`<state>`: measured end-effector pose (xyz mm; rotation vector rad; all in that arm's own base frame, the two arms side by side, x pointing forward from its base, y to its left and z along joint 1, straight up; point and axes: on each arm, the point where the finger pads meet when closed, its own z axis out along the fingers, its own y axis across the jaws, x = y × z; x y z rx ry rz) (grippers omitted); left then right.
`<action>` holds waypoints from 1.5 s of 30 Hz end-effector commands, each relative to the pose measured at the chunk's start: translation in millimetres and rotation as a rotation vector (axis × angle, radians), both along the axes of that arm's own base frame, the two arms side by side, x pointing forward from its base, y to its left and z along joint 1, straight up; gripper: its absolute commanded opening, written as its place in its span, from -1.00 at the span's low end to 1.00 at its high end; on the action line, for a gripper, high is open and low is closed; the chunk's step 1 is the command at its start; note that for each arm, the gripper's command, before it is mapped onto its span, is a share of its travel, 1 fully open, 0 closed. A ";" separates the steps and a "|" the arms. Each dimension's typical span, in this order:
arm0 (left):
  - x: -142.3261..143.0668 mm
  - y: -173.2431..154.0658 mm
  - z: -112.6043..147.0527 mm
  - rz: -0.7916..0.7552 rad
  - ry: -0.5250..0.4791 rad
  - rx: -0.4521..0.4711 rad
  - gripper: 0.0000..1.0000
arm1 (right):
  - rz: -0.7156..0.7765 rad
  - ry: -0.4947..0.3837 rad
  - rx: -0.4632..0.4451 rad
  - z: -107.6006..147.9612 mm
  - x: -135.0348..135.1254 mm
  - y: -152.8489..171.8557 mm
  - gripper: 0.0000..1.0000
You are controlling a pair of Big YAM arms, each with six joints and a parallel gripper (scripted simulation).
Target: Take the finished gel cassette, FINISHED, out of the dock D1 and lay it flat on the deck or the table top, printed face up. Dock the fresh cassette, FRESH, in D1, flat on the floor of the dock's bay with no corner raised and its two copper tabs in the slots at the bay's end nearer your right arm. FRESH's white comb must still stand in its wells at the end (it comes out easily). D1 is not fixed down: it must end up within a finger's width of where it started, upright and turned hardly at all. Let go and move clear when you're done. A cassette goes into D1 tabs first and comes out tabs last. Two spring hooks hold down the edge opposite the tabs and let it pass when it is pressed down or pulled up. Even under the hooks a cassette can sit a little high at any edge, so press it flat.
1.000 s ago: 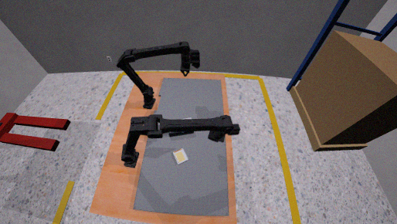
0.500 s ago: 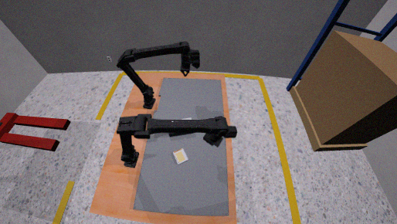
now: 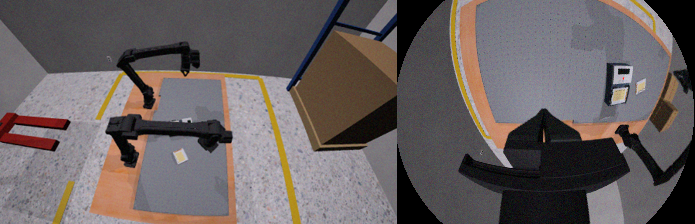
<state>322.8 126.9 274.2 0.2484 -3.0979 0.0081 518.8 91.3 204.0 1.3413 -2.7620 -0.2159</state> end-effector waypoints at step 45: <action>11.4 4.3 18.5 -0.010 -0.033 0.008 -1.00 | -0.830 -0.071 -0.142 83.5 -145.6 -134.4 -1.00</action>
